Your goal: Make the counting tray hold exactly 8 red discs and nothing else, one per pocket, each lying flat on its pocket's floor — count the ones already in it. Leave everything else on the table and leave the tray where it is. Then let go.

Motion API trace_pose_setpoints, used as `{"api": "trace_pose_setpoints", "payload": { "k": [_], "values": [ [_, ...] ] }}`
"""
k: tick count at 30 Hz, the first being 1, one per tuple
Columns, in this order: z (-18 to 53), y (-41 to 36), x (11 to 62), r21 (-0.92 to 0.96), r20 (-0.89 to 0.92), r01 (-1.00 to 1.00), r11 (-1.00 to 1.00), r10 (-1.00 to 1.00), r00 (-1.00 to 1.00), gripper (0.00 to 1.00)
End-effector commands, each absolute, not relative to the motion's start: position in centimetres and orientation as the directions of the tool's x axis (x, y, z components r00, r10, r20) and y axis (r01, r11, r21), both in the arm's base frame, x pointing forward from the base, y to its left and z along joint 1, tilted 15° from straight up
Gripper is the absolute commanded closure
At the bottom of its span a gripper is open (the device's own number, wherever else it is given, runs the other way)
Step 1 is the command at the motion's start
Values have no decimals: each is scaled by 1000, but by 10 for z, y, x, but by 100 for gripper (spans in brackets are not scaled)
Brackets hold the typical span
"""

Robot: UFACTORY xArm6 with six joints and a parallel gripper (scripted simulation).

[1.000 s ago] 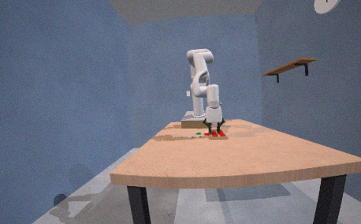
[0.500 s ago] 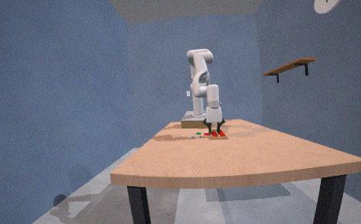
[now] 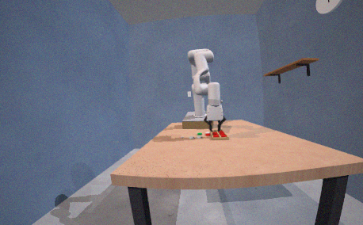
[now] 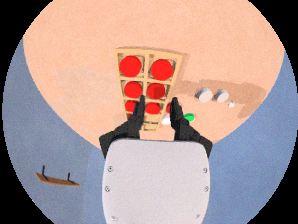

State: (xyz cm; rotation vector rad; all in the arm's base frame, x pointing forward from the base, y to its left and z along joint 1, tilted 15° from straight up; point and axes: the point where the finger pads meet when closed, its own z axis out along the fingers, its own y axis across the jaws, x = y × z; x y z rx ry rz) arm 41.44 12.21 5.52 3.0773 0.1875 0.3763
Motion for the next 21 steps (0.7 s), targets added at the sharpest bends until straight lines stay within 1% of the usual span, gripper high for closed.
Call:
{"api": "trace_pose_setpoints", "payload": {
  "k": [1,3,5,9,21],
  "values": [
    [86,124,410,46,249,116,-992,124,960,53],
    [109,125,405,47,250,116,-992,124,960,53],
    [109,125,405,47,250,116,-992,124,960,53],
    [135,125,397,45,249,116,-992,124,960,53],
    [136,125,397,45,249,117,-992,124,961,53]
  ]
}}
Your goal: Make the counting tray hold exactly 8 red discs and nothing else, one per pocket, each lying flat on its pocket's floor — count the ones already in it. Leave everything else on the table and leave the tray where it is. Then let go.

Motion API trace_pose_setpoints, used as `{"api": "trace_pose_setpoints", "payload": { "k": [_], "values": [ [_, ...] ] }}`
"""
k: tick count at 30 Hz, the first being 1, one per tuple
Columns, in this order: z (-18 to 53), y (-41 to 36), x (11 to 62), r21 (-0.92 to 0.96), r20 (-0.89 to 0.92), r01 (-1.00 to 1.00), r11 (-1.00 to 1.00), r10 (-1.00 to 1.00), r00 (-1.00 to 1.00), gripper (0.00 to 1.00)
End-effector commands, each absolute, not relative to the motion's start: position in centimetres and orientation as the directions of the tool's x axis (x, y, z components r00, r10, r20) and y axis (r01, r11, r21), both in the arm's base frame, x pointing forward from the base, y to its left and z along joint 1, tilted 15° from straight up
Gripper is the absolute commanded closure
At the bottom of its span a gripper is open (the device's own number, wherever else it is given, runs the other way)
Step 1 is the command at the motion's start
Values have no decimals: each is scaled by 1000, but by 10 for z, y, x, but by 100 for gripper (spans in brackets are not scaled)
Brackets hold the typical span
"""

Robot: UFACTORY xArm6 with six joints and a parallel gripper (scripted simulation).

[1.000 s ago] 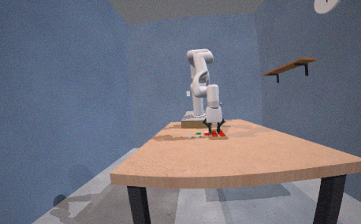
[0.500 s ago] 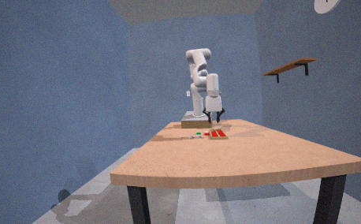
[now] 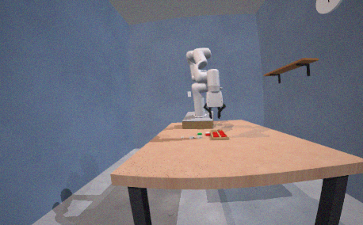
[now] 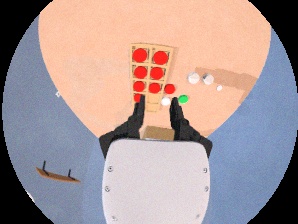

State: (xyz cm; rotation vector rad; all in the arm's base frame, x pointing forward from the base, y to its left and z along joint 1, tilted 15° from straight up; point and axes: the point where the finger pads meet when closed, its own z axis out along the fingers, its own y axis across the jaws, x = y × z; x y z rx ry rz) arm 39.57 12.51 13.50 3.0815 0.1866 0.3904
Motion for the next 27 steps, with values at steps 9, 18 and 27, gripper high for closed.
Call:
{"api": "trace_pose_setpoints", "payload": {
  "k": [9,18,27],
  "values": [
    [136,125,397,45,249,117,-992,124,961,53],
    [136,125,397,45,249,117,-992,124,961,53],
    [136,125,396,42,249,106,-994,113,962,53]
  ]
}}
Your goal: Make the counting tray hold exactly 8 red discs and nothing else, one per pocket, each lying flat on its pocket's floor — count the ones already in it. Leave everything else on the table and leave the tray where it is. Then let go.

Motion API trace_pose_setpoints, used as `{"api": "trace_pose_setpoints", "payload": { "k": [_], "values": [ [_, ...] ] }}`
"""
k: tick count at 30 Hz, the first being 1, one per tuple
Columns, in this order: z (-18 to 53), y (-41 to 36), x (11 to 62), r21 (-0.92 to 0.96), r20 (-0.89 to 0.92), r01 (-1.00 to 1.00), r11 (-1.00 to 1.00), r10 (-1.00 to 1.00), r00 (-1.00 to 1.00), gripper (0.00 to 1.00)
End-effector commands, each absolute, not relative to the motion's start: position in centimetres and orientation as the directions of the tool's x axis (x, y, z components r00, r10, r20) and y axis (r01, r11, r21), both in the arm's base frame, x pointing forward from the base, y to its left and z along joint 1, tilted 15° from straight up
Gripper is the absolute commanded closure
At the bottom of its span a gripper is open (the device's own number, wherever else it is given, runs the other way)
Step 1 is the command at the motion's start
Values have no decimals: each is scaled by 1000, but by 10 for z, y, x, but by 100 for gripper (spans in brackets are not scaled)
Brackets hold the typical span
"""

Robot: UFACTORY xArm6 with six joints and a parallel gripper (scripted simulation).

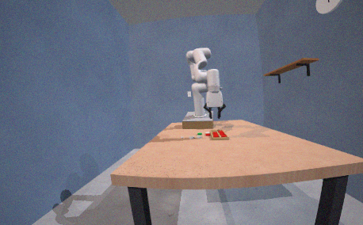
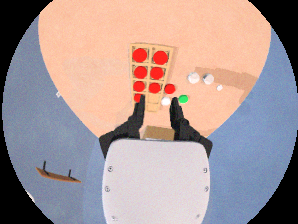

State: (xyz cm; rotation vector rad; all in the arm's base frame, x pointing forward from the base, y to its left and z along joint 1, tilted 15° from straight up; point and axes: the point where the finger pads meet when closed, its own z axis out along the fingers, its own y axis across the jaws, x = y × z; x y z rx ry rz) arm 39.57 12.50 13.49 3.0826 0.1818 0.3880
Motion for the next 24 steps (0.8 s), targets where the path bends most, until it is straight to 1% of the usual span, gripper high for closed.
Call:
{"api": "trace_pose_setpoints", "payload": {
  "k": [1,4,6,8,12,15,19,23,24],
  "values": [
    [136,125,396,38,250,93,-995,100,963,53],
    [135,122,394,18,252,13,-1000,17,968,53],
    [133,118,392,-7,252,-80,-997,-79,964,53],
    [133,118,392,-7,252,-80,-997,-79,964,53],
    [128,109,385,-76,240,-342,-936,-351,905,53],
    [124,101,379,-135,213,-562,-816,-578,788,53],
    [118,90,370,-200,154,-797,-570,-821,549,53],
    [113,82,363,-235,93,-917,-322,-947,308,53],
    [113,82,363,-235,93,-917,-322,-947,308,53]
  ]
}}
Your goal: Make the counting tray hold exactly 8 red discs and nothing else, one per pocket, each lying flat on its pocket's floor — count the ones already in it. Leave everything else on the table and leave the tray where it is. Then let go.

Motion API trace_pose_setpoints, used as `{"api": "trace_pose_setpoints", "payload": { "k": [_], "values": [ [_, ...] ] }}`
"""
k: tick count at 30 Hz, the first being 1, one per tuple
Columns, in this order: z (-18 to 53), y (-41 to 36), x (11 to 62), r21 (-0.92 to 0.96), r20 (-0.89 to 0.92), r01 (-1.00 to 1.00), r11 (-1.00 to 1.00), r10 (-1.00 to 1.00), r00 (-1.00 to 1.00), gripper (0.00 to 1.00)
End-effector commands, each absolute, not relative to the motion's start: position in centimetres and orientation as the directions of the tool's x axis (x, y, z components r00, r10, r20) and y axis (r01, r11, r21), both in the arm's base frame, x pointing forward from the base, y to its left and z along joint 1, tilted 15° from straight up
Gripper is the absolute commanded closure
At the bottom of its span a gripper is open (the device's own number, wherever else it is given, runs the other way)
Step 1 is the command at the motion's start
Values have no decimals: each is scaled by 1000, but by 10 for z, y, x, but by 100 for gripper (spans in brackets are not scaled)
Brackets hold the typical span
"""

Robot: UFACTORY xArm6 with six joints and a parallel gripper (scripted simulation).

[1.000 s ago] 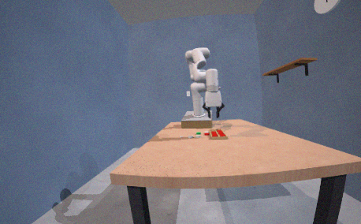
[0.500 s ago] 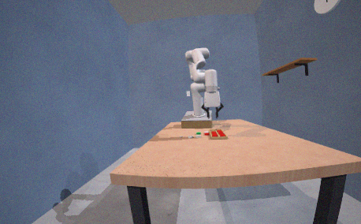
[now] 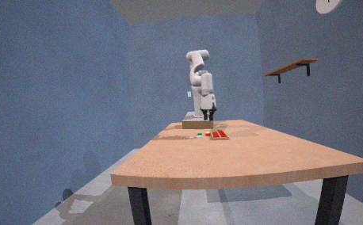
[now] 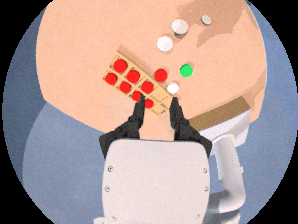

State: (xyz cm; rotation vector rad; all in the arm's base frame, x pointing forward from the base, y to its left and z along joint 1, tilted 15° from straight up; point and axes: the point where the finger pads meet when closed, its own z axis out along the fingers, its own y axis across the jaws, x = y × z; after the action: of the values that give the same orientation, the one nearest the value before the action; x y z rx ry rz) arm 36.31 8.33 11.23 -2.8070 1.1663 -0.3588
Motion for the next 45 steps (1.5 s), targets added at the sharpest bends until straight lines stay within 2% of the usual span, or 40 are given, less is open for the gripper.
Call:
{"api": "trace_pose_setpoints", "payload": {
  "k": [1,4,8,18,31,45],
  "values": [
    [113,82,363,-235,93,-917,-322,-947,308,53],
    [111,78,359,-245,62,-950,-194,-981,185,53],
    [110,76,357,-249,45,-960,-128,-992,120,53],
    [97,75,362,-250,48,-960,-124,-992,116,53],
    [18,74,383,-249,46,-961,-124,-992,116,53],
    [15,75,383,-248,44,-961,-124,-992,117,53]
  ]
}}
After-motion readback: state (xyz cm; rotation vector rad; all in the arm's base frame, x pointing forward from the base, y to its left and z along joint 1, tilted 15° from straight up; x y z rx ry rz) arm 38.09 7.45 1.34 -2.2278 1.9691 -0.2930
